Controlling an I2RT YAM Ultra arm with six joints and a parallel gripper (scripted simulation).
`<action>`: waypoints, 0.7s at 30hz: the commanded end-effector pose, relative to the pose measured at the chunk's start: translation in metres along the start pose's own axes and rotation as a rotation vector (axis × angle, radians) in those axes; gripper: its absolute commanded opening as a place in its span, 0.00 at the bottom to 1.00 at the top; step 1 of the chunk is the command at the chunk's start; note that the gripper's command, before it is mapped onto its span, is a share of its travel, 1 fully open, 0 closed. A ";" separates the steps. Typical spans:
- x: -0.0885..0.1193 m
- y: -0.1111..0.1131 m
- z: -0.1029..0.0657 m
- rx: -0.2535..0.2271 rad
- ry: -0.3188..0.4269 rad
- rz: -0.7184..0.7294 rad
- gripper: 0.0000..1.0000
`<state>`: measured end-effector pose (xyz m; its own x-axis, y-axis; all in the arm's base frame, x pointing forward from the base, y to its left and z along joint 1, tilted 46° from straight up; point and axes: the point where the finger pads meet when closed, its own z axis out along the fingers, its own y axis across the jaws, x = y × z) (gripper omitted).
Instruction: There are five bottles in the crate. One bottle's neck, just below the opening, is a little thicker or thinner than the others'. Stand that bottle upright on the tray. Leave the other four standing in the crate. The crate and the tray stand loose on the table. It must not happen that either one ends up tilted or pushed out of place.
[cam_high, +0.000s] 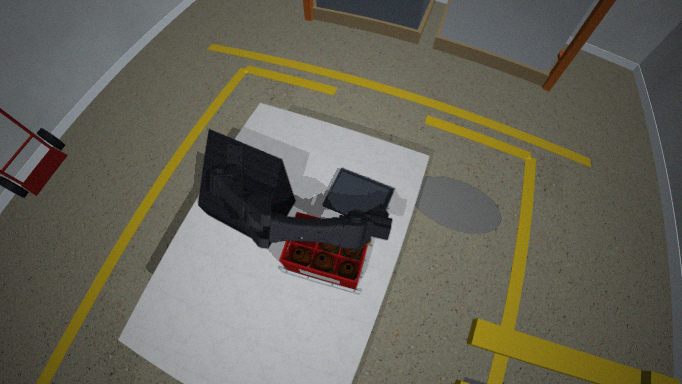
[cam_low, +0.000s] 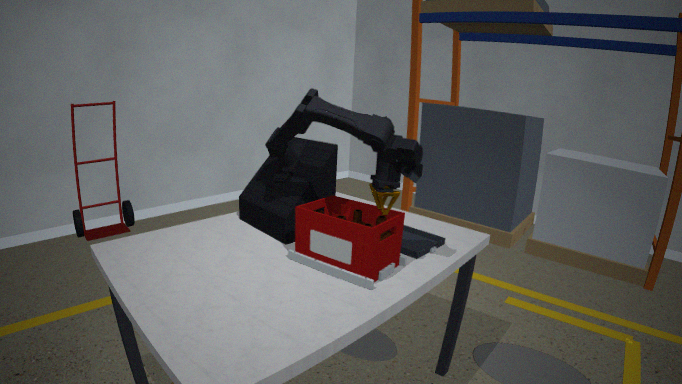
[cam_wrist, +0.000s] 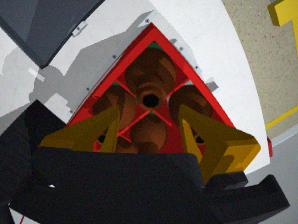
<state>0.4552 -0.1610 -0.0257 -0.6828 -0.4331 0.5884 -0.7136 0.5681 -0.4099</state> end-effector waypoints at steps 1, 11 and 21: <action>-0.006 -0.006 -0.017 0.030 -0.036 0.016 0.61; -0.002 -0.003 -0.006 0.018 -0.022 0.003 0.61; -0.004 0.000 0.002 0.015 -0.018 -0.005 0.61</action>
<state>0.4530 -0.1664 -0.0316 -0.6810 -0.4335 0.5902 -0.7148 0.5686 -0.4071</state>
